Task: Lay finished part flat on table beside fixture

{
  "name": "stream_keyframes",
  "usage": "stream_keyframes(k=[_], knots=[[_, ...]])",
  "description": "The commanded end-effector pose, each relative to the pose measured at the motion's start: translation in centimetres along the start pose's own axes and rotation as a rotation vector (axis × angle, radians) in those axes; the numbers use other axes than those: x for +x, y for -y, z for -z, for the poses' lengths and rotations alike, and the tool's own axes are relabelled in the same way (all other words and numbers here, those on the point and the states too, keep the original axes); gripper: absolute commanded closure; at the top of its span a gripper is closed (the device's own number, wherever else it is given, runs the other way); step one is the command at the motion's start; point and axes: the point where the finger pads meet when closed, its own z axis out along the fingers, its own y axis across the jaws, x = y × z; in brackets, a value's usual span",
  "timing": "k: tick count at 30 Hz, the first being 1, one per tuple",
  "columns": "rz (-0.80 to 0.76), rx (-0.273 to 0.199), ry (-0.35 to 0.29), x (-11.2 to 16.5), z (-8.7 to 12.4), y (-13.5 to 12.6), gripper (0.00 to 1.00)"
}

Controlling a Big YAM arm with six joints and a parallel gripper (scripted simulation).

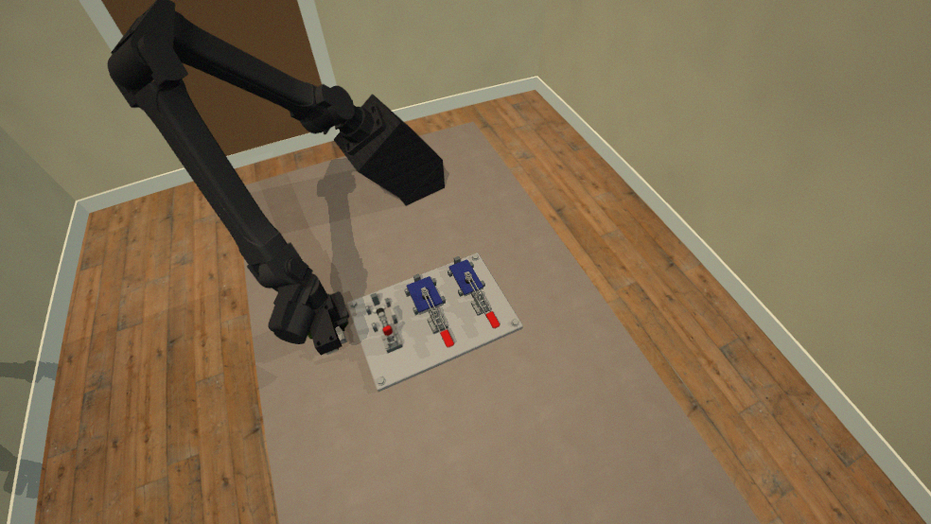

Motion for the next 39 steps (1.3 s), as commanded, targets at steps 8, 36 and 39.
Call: stream_keyframes(k=[8,36,39], knots=[[-0.02,0.013,0.014,-0.69,-0.72,1.18,1.0],[-0.024,0.018,0.021,-0.93,-0.84,1.29,1.0],[-0.024,0.019,0.022,-0.95,-0.84,1.31,1.0]])
